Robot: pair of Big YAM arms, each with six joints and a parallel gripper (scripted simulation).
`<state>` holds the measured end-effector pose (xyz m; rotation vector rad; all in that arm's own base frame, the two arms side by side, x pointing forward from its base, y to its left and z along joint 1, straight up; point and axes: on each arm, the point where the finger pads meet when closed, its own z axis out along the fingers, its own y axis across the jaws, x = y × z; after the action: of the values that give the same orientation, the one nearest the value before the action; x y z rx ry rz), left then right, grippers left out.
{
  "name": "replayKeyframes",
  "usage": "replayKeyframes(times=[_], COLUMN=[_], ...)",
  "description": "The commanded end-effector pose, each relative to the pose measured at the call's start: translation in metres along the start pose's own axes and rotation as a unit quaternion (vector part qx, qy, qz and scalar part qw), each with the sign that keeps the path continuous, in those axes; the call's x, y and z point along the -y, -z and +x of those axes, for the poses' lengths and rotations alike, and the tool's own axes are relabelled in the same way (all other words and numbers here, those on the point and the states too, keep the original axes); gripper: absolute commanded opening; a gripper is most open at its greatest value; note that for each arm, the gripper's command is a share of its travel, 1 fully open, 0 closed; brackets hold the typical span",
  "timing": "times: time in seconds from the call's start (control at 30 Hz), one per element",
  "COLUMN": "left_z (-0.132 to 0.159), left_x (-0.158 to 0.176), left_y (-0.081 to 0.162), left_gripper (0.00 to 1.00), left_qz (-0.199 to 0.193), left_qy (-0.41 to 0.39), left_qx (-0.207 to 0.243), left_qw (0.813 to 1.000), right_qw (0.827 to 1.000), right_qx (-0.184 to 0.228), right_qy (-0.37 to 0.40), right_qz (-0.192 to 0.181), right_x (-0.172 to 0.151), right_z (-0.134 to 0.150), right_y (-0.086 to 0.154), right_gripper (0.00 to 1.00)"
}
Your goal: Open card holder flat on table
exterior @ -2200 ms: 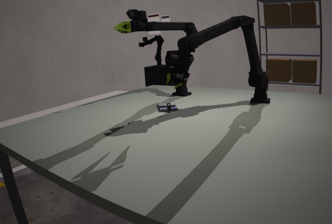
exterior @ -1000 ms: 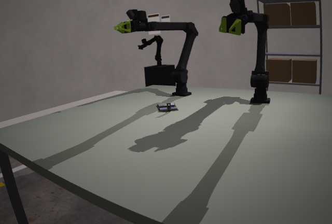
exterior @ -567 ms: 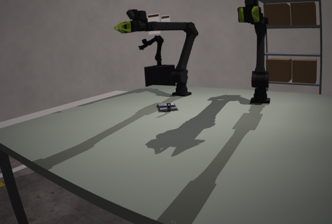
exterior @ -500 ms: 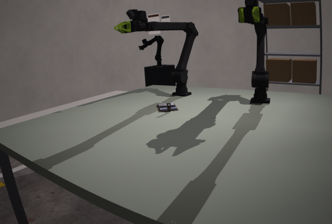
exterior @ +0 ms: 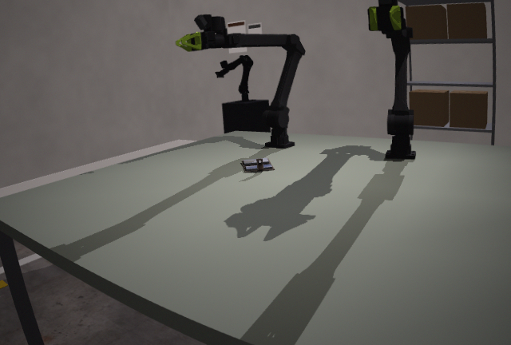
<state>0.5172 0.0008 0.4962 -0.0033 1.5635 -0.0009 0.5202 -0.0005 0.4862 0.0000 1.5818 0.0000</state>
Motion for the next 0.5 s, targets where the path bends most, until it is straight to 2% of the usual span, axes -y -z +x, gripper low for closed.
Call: replayKeyframes(times=[0.0,0.1,0.13,0.17,0.2,0.23,0.27,0.47], left_z=[-0.005,0.0,-0.007,-0.01,-0.018,-0.016,-0.017,-0.02], left_x=[0.004,0.004,0.006,0.005,-0.001,0.004,0.004,0.004], left_y=[-0.008,-0.008,0.003,0.004,-0.001,0.001,0.001,0.003], left_gripper=[0.43,0.43,0.43,0.43,0.43,0.43,0.43,0.43], left_qz=[0.003,0.003,0.005,0.003,-0.003,0.003,0.003,0.003], left_qy=[0.0,-0.005,-0.007,-0.008,-0.008,-0.006,-0.005,-0.004], left_qx=[0.006,0.002,0.009,0.014,0.021,0.018,0.019,0.022], left_qw=[1.0,1.0,1.0,1.0,1.0,1.0,1.0,1.0], right_qw=[1.0,1.0,0.996,0.998,1.0,0.999,0.999,0.999], right_qx=[0.02,0.02,0.086,0.068,-0.018,0.039,0.033,0.039], right_qy=[0.0,0.0,0.0,0.0,0.0,0.0,0.0,0.0], right_qz=[0.0,0.0,0.0,0.0,0.0,0.0,0.0,0.0], right_x=[0.0,0.0,0.0,0.0,0.0,0.0,0.0,0.0], right_z=[-0.023,-0.023,-0.087,-0.079,0.016,-0.054,-0.046,-0.054], right_y=[0.001,0.001,0.02,0.016,-0.009,-0.003,-0.004,-0.004], right_gripper=[0.36,0.36,0.36,0.36,0.36,0.36,0.36,0.36])
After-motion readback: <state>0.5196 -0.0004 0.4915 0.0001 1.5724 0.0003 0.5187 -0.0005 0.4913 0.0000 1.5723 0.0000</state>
